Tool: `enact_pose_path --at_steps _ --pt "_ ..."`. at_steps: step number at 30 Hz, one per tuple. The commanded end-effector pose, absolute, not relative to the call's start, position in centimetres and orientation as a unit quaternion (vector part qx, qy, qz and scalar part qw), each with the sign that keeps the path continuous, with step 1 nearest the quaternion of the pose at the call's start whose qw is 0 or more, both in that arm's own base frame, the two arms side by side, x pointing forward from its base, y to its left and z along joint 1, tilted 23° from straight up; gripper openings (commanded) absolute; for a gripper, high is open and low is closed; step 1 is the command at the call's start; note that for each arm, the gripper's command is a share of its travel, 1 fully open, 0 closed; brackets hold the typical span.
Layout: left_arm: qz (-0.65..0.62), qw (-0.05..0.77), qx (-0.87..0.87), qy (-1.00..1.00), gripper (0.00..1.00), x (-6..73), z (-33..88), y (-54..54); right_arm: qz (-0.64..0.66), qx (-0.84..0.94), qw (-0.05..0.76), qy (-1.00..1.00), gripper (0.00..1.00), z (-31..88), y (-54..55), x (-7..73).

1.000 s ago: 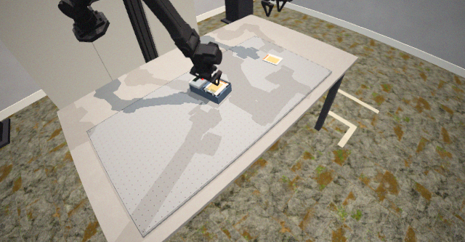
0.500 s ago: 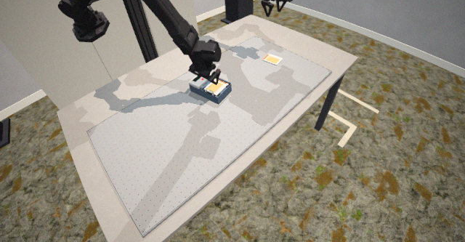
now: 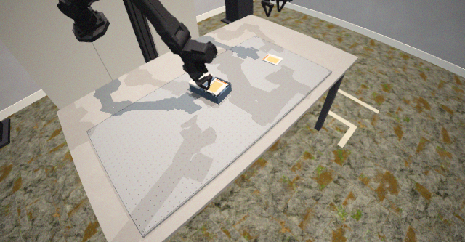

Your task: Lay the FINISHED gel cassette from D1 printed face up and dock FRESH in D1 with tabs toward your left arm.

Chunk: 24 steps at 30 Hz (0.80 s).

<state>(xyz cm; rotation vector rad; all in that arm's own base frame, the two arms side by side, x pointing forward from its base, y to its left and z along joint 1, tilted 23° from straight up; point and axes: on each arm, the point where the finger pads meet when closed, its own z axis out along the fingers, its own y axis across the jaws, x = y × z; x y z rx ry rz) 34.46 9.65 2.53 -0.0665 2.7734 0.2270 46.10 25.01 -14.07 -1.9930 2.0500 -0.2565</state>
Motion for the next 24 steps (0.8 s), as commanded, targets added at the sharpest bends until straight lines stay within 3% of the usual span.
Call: enact_pose_path --at_steps 1,24 --pt "0.082 0.187 -0.022 0.979 1.00 35.5 3.6 10.2 -0.087 -0.643 0.136 0.749 0.98 -12.3 23.3 46.2" --pt "0.082 0.187 -0.022 0.979 1.00 35.5 3.6 10.2 -0.091 -0.485 0.141 0.858 0.98 -6.8 14.4 45.8"
